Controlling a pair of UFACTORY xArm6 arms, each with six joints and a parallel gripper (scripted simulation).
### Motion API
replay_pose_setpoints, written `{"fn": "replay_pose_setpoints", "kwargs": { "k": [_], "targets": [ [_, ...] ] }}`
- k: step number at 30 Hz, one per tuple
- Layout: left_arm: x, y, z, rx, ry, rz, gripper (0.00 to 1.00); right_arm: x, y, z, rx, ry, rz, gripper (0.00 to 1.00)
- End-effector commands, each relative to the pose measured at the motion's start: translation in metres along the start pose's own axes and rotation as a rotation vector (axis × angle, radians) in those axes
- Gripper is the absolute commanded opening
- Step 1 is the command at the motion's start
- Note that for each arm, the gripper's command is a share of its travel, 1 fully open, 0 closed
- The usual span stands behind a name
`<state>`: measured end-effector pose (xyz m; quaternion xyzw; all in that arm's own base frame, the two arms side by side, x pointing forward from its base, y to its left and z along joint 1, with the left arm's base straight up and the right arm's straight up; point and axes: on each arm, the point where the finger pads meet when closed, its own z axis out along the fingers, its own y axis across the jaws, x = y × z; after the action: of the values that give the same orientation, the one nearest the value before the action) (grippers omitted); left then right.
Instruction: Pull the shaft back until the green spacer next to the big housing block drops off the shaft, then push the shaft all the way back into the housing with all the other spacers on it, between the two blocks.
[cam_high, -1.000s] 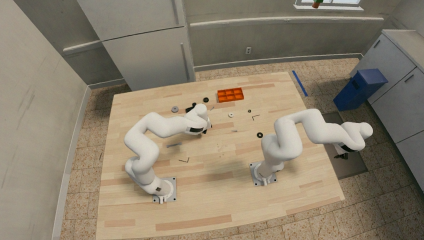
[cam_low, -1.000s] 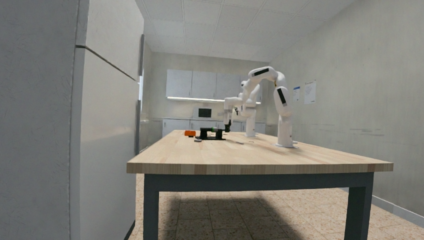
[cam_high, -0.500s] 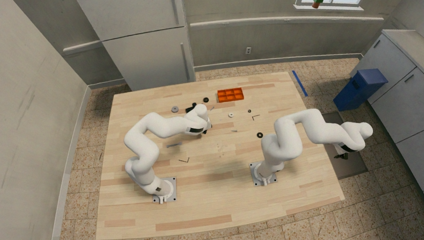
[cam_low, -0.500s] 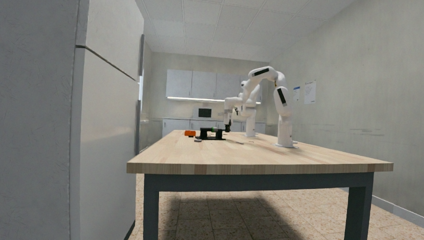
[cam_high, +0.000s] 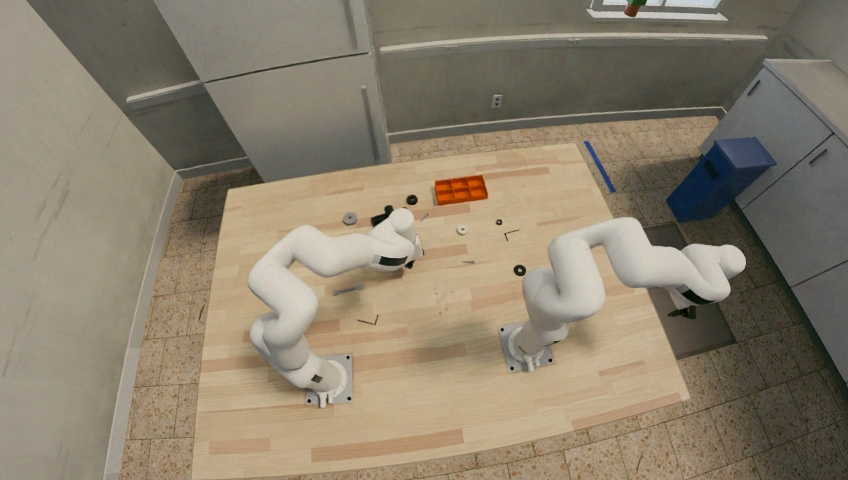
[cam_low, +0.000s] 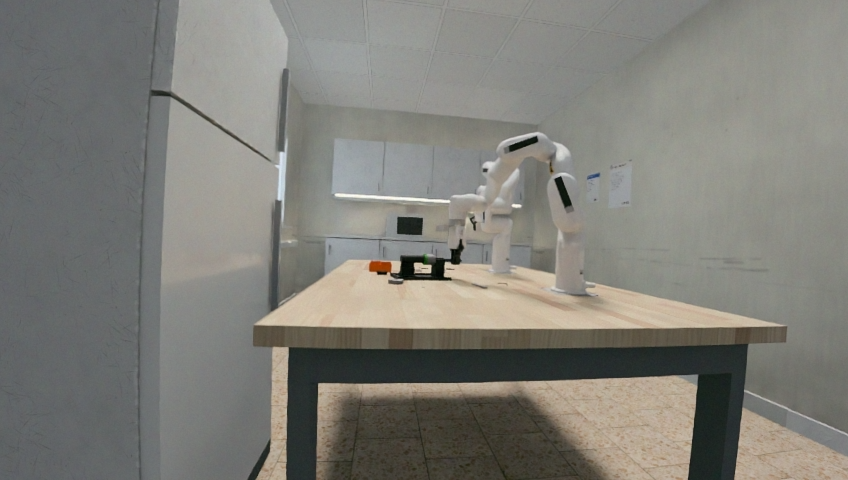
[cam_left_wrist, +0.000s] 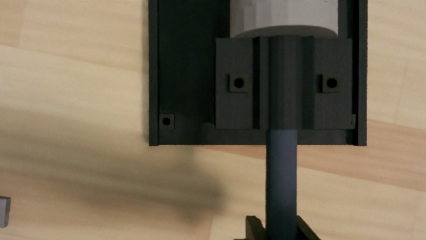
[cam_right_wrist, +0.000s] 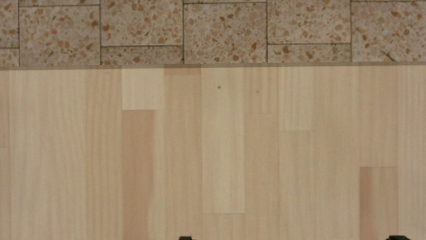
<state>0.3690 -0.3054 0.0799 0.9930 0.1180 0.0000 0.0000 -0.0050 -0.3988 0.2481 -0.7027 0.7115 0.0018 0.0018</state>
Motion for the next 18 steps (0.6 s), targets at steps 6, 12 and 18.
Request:
{"fn": "replay_pose_setpoints", "kwargs": {
  "k": [6,12,18],
  "targets": [
    [-0.0005,0.0010,-0.0014,-0.003,0.002,0.000,0.00,0.0011,0.0000,-0.0019,0.000,0.005,0.000,1.00],
    [-0.0015,0.0010,-0.0014,-0.003,0.002,0.000,0.00,0.0011,0.0000,-0.0019,0.000,0.005,0.000,1.00],
    [-0.0025,0.0010,-0.0014,-0.003,0.002,0.000,0.00,0.0011,0.0000,-0.0019,0.000,0.005,0.000,1.00]
  ]
}}
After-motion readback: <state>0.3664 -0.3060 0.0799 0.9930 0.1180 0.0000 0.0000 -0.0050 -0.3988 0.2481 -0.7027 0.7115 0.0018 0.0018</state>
